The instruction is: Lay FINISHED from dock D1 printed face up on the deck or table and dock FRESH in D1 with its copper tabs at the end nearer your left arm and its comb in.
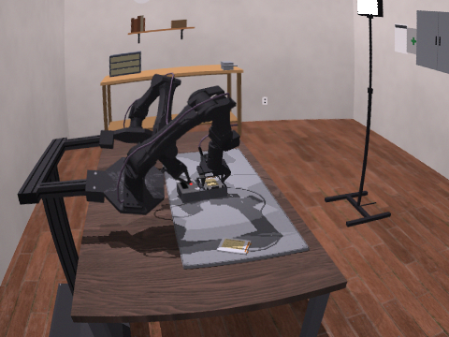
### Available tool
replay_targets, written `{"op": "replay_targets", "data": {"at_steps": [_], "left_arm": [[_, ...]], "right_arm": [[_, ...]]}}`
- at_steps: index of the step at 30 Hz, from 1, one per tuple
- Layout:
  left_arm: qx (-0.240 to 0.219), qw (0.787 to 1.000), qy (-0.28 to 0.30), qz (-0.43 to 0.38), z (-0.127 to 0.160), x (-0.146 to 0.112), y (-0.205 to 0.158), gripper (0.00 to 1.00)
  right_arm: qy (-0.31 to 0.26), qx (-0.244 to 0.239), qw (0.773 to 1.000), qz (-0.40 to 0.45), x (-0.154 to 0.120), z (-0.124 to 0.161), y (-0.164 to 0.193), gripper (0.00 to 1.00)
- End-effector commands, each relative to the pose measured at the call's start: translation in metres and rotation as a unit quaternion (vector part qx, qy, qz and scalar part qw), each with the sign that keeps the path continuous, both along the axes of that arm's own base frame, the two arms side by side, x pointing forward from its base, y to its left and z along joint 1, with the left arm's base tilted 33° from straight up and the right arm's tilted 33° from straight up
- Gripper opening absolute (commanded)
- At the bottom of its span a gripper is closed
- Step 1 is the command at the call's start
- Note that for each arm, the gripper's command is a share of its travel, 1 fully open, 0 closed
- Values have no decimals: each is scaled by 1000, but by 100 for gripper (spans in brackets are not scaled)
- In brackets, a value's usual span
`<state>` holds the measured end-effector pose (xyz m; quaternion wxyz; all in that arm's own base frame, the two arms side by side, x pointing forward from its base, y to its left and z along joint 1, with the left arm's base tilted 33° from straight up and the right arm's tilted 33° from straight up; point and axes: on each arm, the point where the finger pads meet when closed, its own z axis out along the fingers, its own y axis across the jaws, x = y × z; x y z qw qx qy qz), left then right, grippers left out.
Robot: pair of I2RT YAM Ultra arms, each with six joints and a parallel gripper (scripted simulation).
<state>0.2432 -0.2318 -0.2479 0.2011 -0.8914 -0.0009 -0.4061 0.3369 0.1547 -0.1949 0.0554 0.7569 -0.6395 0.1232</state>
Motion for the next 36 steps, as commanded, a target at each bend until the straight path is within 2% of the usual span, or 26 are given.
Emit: {"op": "replay_targets", "data": {"at_steps": [1, 36], "left_arm": [[1, 1000, 20, 6, 3, -3, -5, 0], [-7, 1000, 8, -1, 6, -6, -9, 0]], "right_arm": [[-4, 5, 1000, 1, 2, 2, 3, 0], [-4, 5, 1000, 1, 2, 2, 3, 0]]}}
